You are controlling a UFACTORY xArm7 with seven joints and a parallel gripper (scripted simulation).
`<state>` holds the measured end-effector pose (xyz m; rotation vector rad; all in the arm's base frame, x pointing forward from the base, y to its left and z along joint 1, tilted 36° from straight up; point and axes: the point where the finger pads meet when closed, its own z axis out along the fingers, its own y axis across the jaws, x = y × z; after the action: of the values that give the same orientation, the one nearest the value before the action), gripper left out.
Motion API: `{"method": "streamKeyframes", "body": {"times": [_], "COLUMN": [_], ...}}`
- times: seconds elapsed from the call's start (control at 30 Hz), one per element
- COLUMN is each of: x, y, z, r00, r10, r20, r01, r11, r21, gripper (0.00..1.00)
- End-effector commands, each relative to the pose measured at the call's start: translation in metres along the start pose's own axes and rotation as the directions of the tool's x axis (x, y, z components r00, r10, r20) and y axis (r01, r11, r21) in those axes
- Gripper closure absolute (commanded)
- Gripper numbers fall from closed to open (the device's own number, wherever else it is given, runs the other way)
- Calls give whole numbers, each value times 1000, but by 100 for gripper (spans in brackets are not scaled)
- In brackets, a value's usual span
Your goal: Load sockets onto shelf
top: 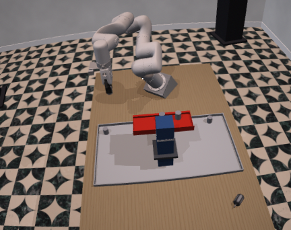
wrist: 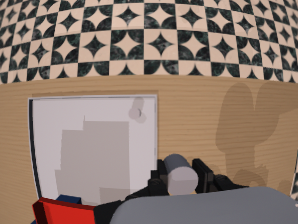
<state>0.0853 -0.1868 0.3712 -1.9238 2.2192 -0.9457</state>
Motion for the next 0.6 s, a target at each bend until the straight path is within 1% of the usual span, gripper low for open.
{"method": "streamKeyframes", "body": {"times": [0.0, 0.07, 0.13, 0.17, 0.23, 0.3, 0.33, 0.4, 0.43, 0.47, 0.5, 0.57], "x": [1, 0, -11, -23, -62, -62, -86, -86, -110, -110, -133, -133], "y": [0, -1, -6, -11, -23, -23, -28, -28, -32, -32, -33, -33], "z": [-1, -1, -4, -7, -13, -13, -15, -15, -14, -14, -12, -12], "r00": [1000, 1000, 1000, 1000, 1000, 1000, 1000, 1000, 1000, 1000, 1000, 1000], "r10": [1, 1, -2, -6, -13, -13, -16, -16, -17, -17, -15, -15], "r20": [-2, -2, -2, -1, 1, 1, 2, 2, 3, 3, 3, 3], "r01": [-1, -1, 2, 6, 13, 13, 16, 16, 17, 17, 15, 15], "r11": [1000, 1000, 1000, 1000, 1000, 1000, 1000, 1000, 1000, 1000, 1000, 1000], "r21": [2, 3, 8, 13, 23, 23, 25, 25, 24, 24, 21, 21], "gripper": [100, 100, 100, 100, 100, 100, 100, 100, 100, 100, 100, 100]}}
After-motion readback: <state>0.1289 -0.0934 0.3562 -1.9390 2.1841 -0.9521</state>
